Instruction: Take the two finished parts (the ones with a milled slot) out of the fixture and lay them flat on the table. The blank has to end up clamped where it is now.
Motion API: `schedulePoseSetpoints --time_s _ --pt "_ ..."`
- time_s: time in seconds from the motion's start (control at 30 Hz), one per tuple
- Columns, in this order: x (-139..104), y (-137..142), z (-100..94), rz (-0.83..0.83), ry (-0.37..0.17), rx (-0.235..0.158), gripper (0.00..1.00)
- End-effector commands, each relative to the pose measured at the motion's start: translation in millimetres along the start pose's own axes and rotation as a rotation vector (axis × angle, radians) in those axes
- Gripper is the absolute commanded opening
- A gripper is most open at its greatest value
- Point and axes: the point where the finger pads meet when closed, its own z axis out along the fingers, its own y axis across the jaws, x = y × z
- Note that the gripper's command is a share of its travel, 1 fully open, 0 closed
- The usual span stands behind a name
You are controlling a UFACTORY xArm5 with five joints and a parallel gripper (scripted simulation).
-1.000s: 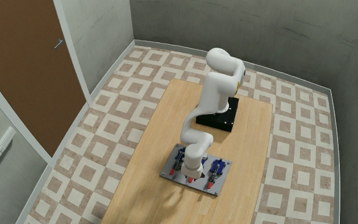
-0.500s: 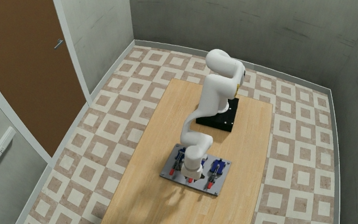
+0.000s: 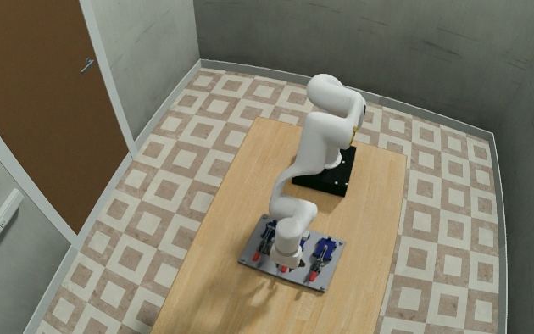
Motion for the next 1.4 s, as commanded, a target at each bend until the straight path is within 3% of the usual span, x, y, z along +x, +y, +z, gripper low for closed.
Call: schedulePoseSetpoints --time_s 0.0,0.3,0.93,0.97,1.37 --pt "-2 0 3.9 0.0 -0.004 0.0 0.48" --pt "-3 0 19.4 0.0 -0.004 0.0 0.48" --pt "-3 0 21.1 0.0 -0.004 0.0 0.48" --pt "-3 0 21.1 0.0 -0.004 0.0 0.0" --pt "-3 0 21.0 0.0 -0.005 0.0 0.0"
